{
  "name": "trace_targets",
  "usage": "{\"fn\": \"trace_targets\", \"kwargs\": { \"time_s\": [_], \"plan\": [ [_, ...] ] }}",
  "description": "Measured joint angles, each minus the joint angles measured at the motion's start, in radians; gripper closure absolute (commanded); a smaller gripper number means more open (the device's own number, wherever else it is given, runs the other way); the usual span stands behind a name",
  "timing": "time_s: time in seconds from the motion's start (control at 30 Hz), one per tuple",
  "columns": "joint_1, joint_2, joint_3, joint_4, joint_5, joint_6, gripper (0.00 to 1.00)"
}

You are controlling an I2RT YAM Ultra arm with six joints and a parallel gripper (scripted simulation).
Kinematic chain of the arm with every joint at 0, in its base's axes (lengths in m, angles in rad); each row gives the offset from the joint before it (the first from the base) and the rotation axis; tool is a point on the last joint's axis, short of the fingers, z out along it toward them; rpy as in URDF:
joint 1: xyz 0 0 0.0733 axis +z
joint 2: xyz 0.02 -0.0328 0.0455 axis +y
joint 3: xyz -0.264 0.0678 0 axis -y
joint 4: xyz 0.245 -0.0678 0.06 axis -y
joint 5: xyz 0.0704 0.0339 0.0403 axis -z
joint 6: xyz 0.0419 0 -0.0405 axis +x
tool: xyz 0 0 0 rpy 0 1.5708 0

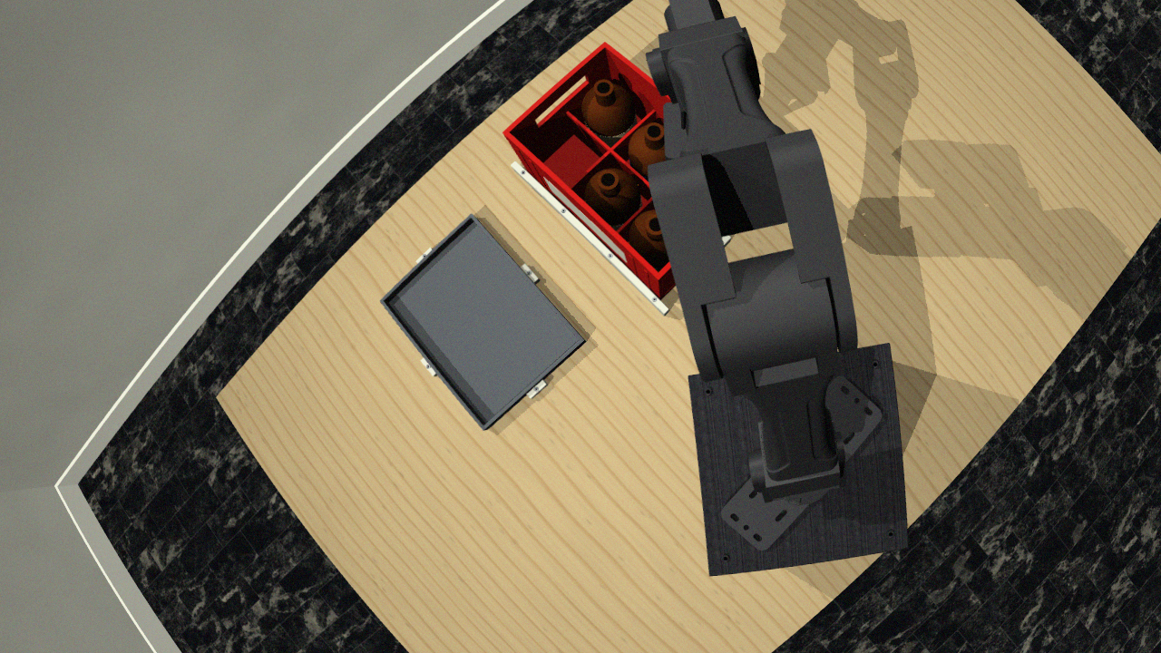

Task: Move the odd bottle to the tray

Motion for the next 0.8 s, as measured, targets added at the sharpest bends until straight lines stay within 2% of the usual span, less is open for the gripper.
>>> {"fn": "trace_targets", "kwargs": {
  "time_s": [0.8],
  "plan": [
    [-0.005,-0.014,0.024,-0.032,0.000,-0.006,1.00]
  ]
}}
